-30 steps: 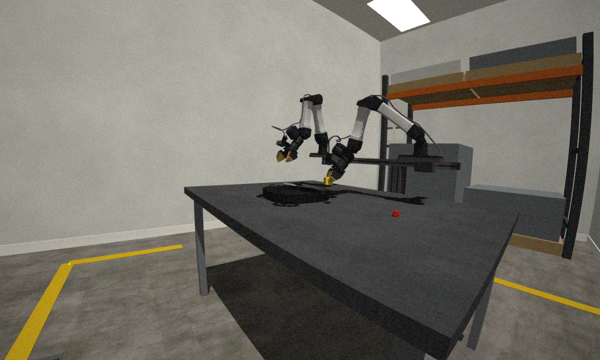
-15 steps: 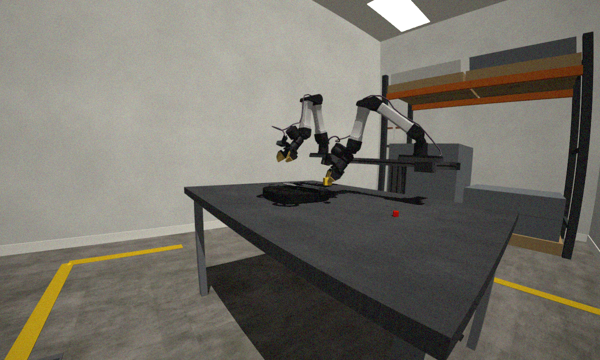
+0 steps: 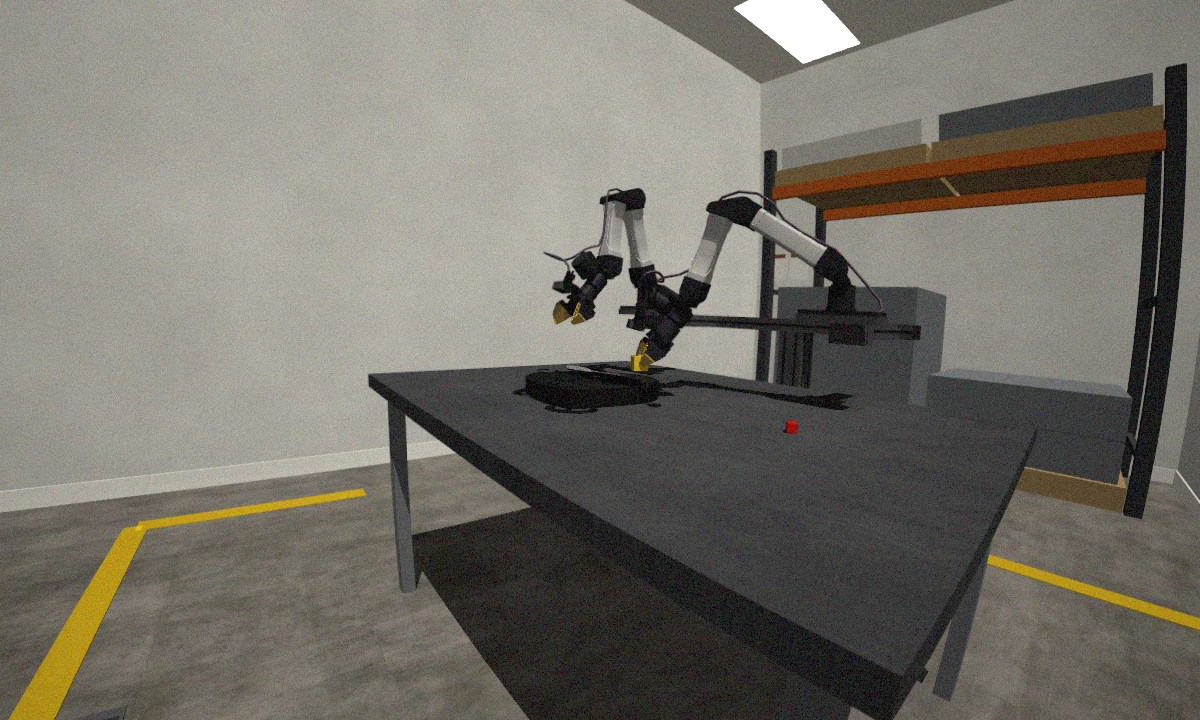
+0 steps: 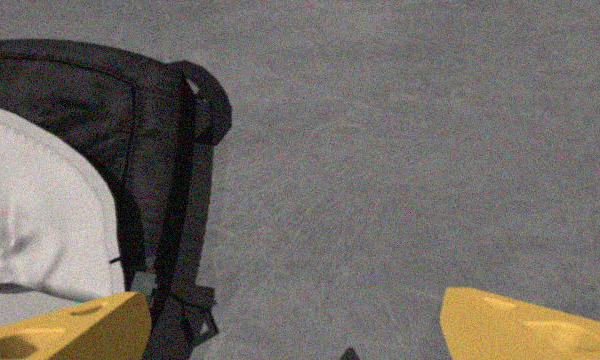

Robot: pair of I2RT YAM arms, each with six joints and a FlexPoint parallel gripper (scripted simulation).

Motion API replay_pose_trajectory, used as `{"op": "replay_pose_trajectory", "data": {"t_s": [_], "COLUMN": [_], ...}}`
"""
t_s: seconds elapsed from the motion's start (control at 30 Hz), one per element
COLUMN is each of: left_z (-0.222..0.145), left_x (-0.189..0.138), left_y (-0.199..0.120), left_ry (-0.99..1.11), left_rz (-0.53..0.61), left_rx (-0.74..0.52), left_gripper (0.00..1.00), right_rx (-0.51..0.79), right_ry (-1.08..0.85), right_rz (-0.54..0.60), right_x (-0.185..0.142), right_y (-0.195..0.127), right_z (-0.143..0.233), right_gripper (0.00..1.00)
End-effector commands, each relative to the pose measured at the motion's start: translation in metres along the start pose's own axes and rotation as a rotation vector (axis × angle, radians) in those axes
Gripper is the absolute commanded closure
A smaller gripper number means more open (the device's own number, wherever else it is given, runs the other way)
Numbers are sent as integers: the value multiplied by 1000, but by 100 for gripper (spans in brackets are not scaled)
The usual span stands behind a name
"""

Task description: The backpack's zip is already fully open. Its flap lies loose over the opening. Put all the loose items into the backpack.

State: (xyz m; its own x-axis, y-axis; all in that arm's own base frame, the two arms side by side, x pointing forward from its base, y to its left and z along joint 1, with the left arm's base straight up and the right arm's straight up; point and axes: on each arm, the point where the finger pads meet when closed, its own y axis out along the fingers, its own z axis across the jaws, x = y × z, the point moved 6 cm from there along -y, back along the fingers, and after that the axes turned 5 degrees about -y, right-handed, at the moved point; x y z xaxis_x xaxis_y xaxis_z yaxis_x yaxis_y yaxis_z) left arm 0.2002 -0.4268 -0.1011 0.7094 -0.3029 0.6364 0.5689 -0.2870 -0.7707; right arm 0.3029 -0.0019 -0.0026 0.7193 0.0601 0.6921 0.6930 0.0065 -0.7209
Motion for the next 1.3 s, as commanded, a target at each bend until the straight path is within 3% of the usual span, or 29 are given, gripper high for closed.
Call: {"op": "replay_pose_trajectory", "data": {"t_s": [0.0,0.1,0.13,0.17,0.2,0.53,0.67,0.7,1.27], "left_z": [-5,-4,-15,-15,-6,-10,-7,-20,-22], "left_x": [15,16,46,49,26,57,54,85,87], "left_y": [9,12,-5,-3,17,34,44,21,21], "left_ry": [7,8,-17,-17,7,1,8,-15,-20], "left_rz": [-7,-5,-53,-53,-7,-17,-3,-62,-73], "left_rx": [-9,-7,-45,-45,-9,-17,-7,-41,-49], "left_gripper": [66,66,66,66,66,66,66,66,66], "right_rx": [-1,-1,-1,-1,-1,-1,-1,-1,-1], "right_ry": [0,0,0,0,0,0,0,0,0], "right_rz": [-34,-34,-34,-34,-34,-34,-34,-34,-34], "right_x": [10,10,10,10,10,10,10,10,10], "right_y": [-1,-1,-1,-1,-1,-1,-1,-1,-1], "right_z": [-3,-3,-3,-3,-3,-3,-3,-3,-3], "right_gripper": [10,10,10,10,10,10,10,10,10]}}
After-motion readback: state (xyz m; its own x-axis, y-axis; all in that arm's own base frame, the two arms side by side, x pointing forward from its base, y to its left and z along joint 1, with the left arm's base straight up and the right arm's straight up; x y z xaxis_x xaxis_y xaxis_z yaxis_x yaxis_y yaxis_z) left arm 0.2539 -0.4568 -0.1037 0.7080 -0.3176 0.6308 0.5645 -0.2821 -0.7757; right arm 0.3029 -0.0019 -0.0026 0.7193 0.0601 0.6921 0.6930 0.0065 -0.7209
